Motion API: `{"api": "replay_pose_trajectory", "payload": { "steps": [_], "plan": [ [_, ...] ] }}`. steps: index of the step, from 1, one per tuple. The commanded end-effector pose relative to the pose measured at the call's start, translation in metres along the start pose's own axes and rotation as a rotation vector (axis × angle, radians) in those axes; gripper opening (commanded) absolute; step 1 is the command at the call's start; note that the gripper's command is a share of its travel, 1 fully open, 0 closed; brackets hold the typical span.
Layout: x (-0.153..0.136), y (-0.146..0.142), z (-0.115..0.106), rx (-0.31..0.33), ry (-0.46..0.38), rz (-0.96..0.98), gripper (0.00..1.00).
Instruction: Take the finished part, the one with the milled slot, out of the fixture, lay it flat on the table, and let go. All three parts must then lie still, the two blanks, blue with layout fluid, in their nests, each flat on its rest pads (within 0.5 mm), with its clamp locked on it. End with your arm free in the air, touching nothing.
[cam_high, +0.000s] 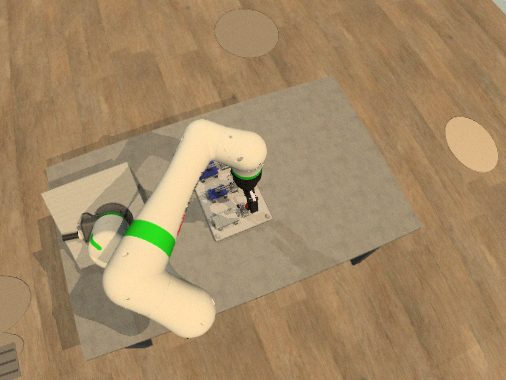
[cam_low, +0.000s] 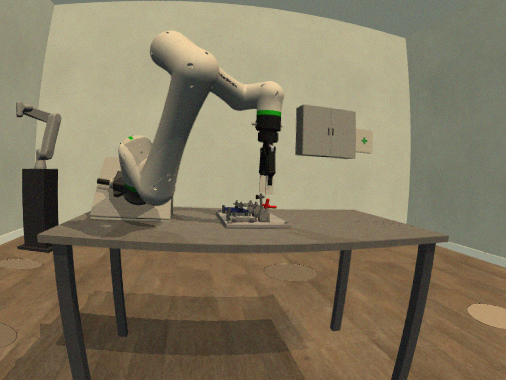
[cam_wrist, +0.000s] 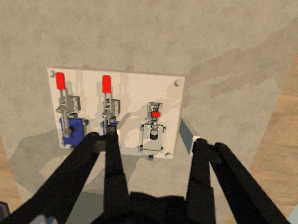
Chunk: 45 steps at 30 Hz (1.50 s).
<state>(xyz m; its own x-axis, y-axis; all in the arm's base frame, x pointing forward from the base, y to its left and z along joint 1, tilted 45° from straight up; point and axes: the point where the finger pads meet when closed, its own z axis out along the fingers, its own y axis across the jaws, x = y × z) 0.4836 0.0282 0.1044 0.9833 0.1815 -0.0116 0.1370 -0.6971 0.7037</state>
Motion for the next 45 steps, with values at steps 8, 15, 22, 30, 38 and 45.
{"api": "replay_pose_trajectory", "payload": {
  "steps": [8, 15, 22, 30, 38, 45],
  "plan": [
    [-0.014, 0.0, 0.0, 0.0, 0.0, 0.0, 0.58],
    [-0.03, 0.0, 0.0, 0.0, 0.0, 0.0, 0.58],
    [-0.055, 0.0, 0.0, 0.0, 0.0, 0.0, 0.58],
    [-0.073, 0.0, 0.0, 0.0, 0.0, 0.0, 0.58],
    [-0.085, 0.0, 0.0, 0.0, 0.0, 0.0, 0.58],
    [-0.086, 0.0, 0.0, 0.0, 0.0, 0.0, 0.58]
  ]
}}
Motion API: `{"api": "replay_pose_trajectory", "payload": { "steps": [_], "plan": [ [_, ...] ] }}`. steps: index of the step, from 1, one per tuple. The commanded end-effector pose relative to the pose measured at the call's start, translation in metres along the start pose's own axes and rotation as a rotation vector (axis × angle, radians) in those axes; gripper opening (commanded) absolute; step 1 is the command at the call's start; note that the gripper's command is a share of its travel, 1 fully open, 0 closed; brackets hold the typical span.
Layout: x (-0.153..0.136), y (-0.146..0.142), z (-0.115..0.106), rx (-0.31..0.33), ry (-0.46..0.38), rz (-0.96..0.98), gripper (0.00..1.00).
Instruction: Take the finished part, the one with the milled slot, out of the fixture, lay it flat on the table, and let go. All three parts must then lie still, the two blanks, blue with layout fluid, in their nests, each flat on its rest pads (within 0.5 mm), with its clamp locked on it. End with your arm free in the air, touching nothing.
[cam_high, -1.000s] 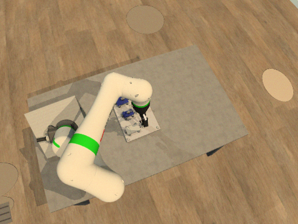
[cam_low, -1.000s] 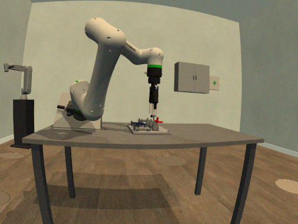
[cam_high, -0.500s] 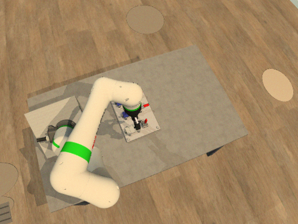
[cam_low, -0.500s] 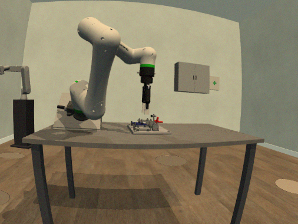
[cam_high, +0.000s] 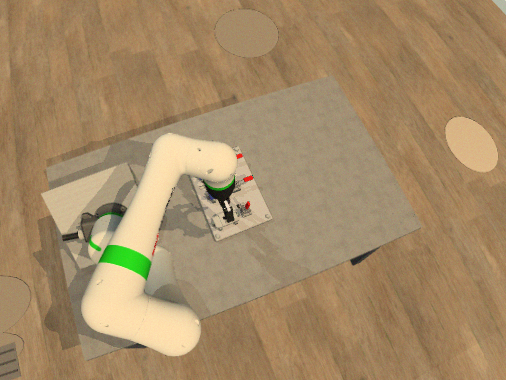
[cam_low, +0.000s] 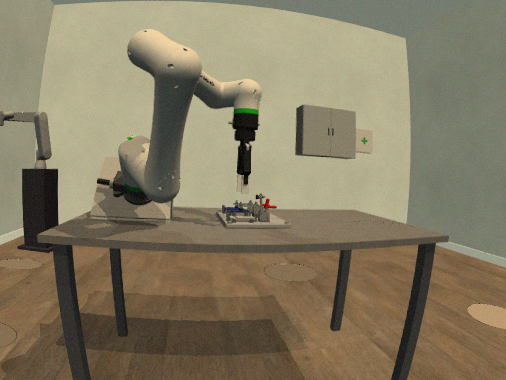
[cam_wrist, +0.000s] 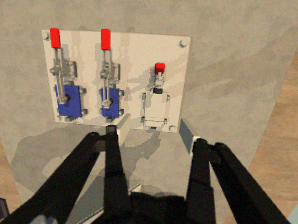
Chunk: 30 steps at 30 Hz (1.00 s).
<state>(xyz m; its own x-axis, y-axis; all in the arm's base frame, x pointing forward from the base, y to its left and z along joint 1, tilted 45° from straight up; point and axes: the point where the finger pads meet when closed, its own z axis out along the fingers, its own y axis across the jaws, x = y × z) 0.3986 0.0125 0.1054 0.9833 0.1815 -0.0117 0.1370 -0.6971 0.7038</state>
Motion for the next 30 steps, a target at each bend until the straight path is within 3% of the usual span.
{"api": "replay_pose_trajectory", "payload": {
  "steps": [1, 9, 30],
  "plan": [
    [0.0, 0.0, 0.0, 0.0, 0.0, 0.0, 0.58],
    [0.0, 0.0, 0.006, 0.0, 0.0, 0.0, 0.58],
    [0.0, 0.0, 0.055, 0.0, 0.0, 0.0, 0.58]
  ]
}}
